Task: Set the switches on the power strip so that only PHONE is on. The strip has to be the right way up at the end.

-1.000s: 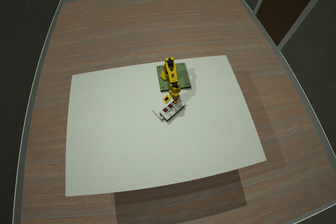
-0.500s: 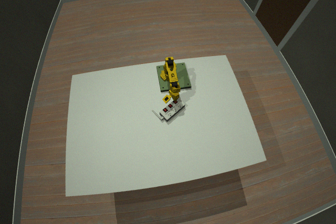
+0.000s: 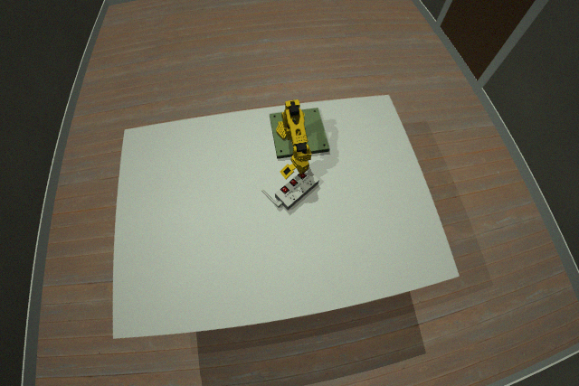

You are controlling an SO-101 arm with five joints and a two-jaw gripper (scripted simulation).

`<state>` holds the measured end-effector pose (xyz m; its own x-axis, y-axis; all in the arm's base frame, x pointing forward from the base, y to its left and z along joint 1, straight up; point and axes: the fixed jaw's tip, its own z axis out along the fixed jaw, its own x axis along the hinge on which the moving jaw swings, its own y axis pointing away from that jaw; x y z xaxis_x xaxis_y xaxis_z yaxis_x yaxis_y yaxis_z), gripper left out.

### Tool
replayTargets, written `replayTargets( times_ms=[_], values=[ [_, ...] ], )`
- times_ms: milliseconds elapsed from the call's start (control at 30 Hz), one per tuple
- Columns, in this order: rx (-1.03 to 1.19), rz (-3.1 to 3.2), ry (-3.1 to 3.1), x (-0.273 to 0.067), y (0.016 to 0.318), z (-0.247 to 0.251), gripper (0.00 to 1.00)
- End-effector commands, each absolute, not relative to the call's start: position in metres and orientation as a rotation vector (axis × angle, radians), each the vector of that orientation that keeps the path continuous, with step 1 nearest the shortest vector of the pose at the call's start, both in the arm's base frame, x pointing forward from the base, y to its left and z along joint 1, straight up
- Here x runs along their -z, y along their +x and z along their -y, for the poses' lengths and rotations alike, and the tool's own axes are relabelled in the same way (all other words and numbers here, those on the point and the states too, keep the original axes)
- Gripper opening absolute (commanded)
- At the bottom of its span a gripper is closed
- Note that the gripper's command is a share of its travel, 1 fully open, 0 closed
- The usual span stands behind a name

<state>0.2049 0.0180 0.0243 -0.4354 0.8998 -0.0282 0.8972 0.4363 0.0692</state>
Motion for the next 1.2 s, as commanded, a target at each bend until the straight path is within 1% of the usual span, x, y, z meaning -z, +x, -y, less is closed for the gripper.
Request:
replayTargets(
  times_ms=[0,333,1167],
  values=[
    [-0.001,-2.656,1.676,-0.020,0.198,-0.018,0.00],
    [-0.001,-2.663,1.666,-0.040,0.205,-0.020,0.00],
    [-0.001,-2.663,1.666,-0.041,0.205,-0.020,0.00]
  ],
)
